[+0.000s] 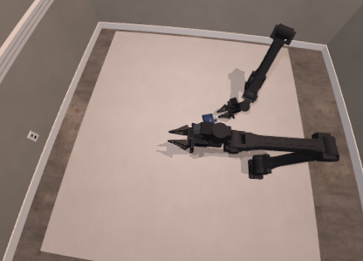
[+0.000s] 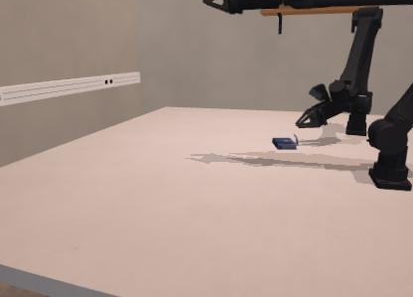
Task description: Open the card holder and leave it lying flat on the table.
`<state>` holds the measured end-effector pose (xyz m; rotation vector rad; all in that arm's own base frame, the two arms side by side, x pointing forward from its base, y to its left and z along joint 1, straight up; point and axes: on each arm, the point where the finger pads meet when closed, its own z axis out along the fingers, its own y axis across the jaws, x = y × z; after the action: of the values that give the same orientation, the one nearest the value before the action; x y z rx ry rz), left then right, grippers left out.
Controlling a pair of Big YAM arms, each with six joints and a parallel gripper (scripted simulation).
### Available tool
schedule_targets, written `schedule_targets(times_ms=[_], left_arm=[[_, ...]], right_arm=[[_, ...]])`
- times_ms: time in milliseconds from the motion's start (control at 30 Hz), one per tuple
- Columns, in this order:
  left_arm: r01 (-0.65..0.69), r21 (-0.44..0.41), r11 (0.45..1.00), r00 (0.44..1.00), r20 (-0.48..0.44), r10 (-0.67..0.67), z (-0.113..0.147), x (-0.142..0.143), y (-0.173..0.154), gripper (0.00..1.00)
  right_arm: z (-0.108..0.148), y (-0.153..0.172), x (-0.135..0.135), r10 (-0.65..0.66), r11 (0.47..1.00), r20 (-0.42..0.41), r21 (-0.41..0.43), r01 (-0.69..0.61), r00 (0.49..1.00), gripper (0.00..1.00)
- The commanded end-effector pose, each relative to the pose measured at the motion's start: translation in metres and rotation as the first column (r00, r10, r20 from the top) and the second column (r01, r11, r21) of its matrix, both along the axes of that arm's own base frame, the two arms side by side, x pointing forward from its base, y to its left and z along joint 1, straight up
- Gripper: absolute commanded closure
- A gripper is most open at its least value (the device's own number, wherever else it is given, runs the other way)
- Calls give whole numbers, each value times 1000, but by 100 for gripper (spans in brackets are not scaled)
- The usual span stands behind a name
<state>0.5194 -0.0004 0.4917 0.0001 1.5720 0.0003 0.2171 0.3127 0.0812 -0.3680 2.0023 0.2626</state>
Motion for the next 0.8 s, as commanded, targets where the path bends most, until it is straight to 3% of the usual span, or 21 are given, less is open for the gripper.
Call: schedule_targets(times_ms=[0, 100, 133, 233, 367, 467, 567, 767], left_arm=[[8, -8, 1000, 1000, -1, -8, 1, -2, -5, 64], [8, -8, 1000, 1000, -1, -8, 1, -2, -5, 64], [8, -8, 1000, 1000, -1, -8, 1, -2, -5, 64], [8, -8, 1000, 1000, -1, -8, 1, -2, -5, 64], [8, -8, 1000, 1000, -1, -8, 1, -2, -5, 64], [8, -8, 1000, 1000, -1, -8, 1, -2, -5, 64], [8, -8, 1000, 1000, -1, -8, 1, -2, -5, 64], [8, -8, 1000, 1000, -1, -8, 1, -2, -5, 64]], right_arm=[[-5, 1, -17, 7, 999, 1, 45, -7, 1000, 64], [-7, 0, -21, 12, 999, 4, 41, -12, 1000, 64], [8, 12, -20, 15, 997, 18, 75, -17, 1000, 64], [-17, -6, -34, 38, 999, 9, 4, -38, 999, 64], [-6, 5, -32, 35, 999, 23, 35, -36, 999, 64], [-19, -9, -38, 58, 998, 19, -37, -57, 998, 64], [-1, 14, -25, 45, 999, 37, 24, -46, 998, 64], [-1, 21, -18, 44, 998, 40, 32, -45, 998, 64]])
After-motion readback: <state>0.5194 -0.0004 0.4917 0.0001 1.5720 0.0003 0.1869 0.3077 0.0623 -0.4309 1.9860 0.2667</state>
